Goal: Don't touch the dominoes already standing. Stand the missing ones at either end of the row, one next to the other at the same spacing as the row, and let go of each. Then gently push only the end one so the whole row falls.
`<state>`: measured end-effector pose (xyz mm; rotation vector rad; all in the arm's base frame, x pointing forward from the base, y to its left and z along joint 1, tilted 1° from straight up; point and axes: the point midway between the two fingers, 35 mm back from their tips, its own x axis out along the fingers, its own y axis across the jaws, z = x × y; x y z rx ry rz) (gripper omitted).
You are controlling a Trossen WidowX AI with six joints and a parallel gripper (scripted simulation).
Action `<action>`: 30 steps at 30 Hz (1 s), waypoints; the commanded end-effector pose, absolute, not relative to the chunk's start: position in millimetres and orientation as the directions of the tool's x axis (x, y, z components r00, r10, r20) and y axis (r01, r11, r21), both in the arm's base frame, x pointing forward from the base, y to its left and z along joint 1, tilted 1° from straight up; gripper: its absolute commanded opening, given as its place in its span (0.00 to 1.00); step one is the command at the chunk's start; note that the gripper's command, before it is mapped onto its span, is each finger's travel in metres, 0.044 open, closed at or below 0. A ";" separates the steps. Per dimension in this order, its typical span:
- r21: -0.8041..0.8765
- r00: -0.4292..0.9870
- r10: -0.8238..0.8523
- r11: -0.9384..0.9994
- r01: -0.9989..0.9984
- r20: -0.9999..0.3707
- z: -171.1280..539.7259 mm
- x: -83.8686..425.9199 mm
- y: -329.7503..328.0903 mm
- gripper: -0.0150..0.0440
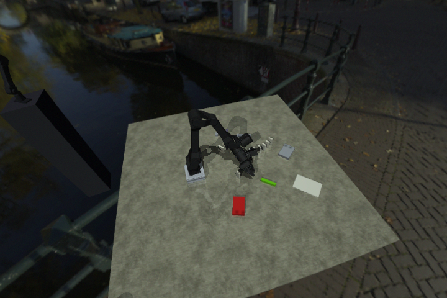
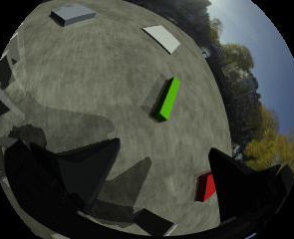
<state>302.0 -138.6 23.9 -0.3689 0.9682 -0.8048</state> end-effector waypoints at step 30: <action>-0.015 0.031 -0.005 0.949 -0.314 -1.000 103.1 228.5 -124.4 1.00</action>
